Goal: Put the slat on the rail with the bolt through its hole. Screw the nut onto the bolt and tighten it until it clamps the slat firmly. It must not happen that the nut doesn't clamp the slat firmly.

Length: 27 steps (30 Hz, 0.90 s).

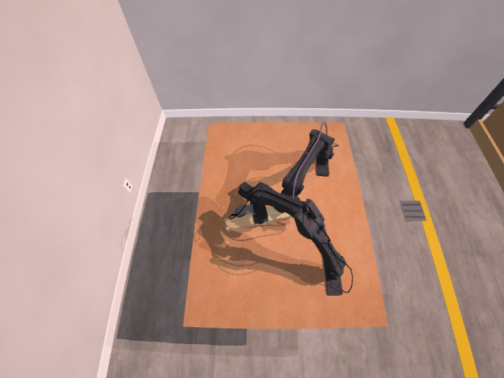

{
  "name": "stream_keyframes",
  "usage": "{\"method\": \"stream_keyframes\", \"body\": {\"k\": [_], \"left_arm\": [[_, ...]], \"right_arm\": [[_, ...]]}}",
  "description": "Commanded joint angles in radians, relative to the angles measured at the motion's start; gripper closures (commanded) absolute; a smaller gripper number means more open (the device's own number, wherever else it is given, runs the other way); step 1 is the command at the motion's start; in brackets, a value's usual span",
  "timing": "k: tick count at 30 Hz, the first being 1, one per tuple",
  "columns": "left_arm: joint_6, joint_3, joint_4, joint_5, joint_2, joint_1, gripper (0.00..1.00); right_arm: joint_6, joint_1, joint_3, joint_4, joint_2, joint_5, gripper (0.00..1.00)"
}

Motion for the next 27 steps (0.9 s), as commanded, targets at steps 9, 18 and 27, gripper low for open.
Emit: {"method": "stream_keyframes", "body": {"k": [9, 18, 27], "left_arm": [[0.000, 0.005, 0.001, 0.000, -0.009, 0.000, 0.28], [0.000, 0.005, 0.001, 0.000, -0.009, 0.000, 0.28], [0.000, 0.005, 0.001, 0.000, -0.009, 0.000, 0.28]], "right_arm": [[-0.017, -0.003, 0.029, -0.020, -0.007, -0.014, 0.66], [-0.016, -0.003, 0.024, -0.015, -0.007, -0.011, 0.67], [-0.011, 0.000, 0.005, 0.000, -0.008, 0.000, 0.80]]}}
